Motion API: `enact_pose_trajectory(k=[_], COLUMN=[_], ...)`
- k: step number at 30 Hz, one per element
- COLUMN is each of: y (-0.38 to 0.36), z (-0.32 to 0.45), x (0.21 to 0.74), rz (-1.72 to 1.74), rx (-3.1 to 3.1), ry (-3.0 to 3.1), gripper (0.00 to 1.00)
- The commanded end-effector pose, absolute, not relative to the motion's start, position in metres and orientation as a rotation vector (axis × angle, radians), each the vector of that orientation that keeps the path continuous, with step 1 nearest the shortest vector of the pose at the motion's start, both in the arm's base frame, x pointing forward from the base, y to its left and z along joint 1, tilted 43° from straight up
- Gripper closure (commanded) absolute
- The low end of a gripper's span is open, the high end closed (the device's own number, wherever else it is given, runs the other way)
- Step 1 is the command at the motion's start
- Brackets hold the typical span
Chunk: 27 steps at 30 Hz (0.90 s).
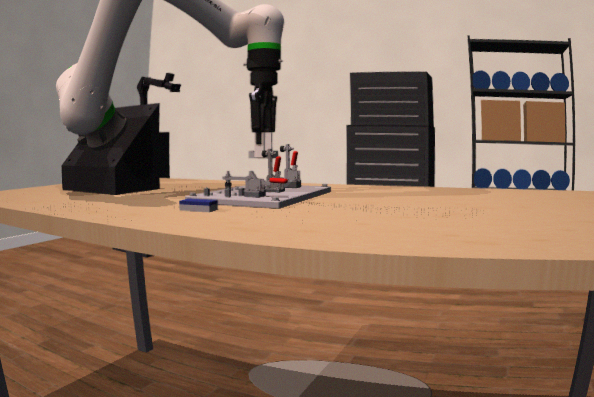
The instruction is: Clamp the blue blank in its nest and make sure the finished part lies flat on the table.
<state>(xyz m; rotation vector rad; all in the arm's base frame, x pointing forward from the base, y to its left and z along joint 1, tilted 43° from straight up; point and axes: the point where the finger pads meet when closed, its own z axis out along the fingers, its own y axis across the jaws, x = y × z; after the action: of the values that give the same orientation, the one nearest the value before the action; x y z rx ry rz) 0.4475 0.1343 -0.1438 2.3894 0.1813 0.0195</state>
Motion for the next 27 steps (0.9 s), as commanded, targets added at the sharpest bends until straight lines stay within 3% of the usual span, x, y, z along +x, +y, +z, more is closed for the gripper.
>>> enact_pose_trajectory(k=[1, 27], y=[0.1347, 0.1369], z=[-0.1436, -0.1456], x=[0.4475, 0.4472], rz=[0.02, 0.009], rx=[2.39, 2.387], ry=[0.182, 0.21], gripper=[1.0, 1.0])
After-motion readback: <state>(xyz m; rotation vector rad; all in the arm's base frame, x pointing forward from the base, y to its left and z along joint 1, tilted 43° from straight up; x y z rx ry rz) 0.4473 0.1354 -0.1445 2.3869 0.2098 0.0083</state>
